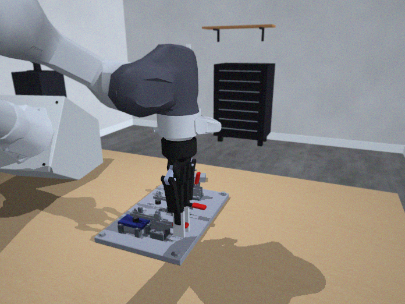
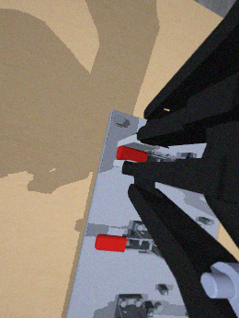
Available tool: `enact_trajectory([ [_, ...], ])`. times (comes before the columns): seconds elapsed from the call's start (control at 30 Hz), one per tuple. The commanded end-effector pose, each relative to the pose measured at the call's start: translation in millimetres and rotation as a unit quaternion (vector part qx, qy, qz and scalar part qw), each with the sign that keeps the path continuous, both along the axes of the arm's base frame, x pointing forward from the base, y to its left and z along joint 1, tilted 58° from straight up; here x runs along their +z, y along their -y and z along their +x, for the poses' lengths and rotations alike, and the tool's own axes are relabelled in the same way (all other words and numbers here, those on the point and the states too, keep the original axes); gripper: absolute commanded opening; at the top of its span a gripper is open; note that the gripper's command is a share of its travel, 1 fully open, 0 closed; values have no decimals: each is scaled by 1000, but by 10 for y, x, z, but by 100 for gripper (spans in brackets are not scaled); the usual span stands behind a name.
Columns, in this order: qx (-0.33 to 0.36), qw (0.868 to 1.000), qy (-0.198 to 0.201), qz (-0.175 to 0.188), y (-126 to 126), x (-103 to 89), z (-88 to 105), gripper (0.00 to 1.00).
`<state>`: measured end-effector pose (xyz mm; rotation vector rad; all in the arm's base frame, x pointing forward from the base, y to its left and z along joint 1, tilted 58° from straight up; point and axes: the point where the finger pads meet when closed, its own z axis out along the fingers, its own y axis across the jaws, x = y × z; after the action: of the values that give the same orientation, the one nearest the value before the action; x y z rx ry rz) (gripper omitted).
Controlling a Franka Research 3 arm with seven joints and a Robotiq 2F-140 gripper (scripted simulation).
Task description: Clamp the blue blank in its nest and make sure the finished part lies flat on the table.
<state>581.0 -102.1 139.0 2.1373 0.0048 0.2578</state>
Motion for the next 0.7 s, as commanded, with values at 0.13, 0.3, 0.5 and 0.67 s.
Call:
enact_trajectory([
  [0.13,1,1000,-2,0,45,-35,13,28],
  [0.3,1,1000,-2,0,45,-35,13,28],
  [0.5,1,1000,-2,0,45,-35,13,28],
  [0.67,1,1000,-2,0,45,-35,13,28],
])
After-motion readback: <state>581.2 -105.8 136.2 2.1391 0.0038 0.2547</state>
